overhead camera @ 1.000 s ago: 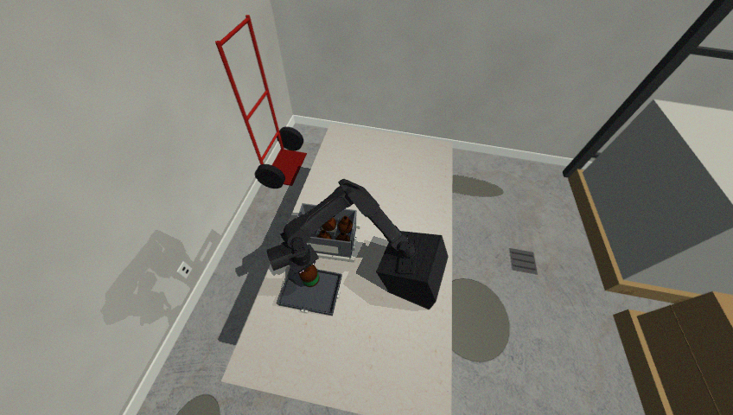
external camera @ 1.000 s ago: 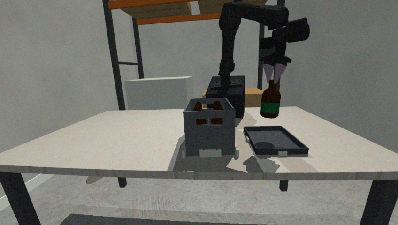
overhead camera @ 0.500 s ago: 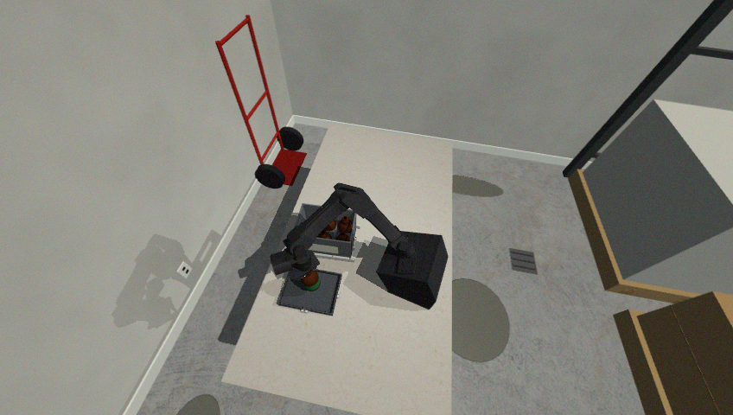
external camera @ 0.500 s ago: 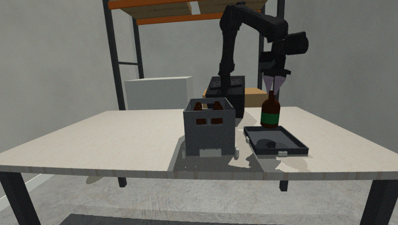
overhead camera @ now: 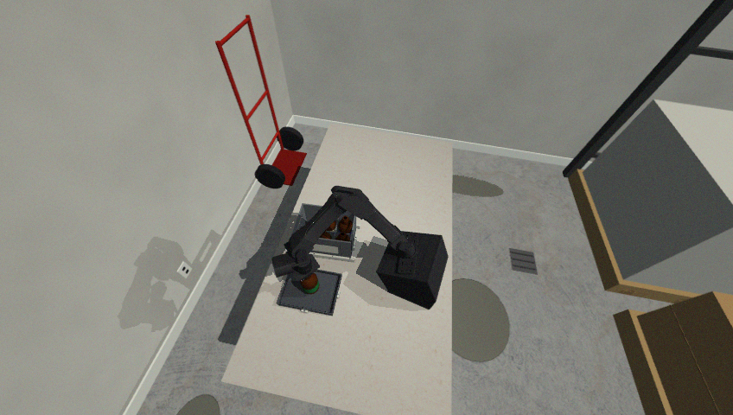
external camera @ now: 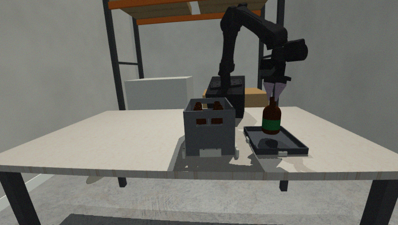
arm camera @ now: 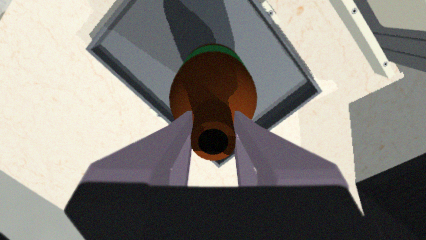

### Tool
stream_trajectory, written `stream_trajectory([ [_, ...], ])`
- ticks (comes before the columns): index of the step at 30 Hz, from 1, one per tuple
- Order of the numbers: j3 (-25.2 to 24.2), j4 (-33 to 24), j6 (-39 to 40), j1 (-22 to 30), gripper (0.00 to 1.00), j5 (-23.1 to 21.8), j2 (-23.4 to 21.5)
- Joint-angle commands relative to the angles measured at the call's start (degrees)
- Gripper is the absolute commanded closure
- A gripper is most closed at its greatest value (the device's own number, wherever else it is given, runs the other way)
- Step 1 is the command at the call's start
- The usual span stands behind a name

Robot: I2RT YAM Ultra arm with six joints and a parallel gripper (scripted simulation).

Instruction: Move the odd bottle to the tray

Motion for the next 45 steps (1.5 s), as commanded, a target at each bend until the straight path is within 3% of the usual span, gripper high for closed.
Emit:
stream_trajectory([
  [1, -0.3, 2.2, -0.9, -0.3, 1.0, 0.7, 0.4],
  [4, -0.2, 2.9, -1.1, 0.0, 1.0, 0.6, -1.1],
  [8, -0.9, 3.5, -1.2, -0.4, 1.0, 0.6, 0.5],
  [45, 0.0, 3.2, -1.3, -0.3, 1.0, 0.5, -0.4],
])
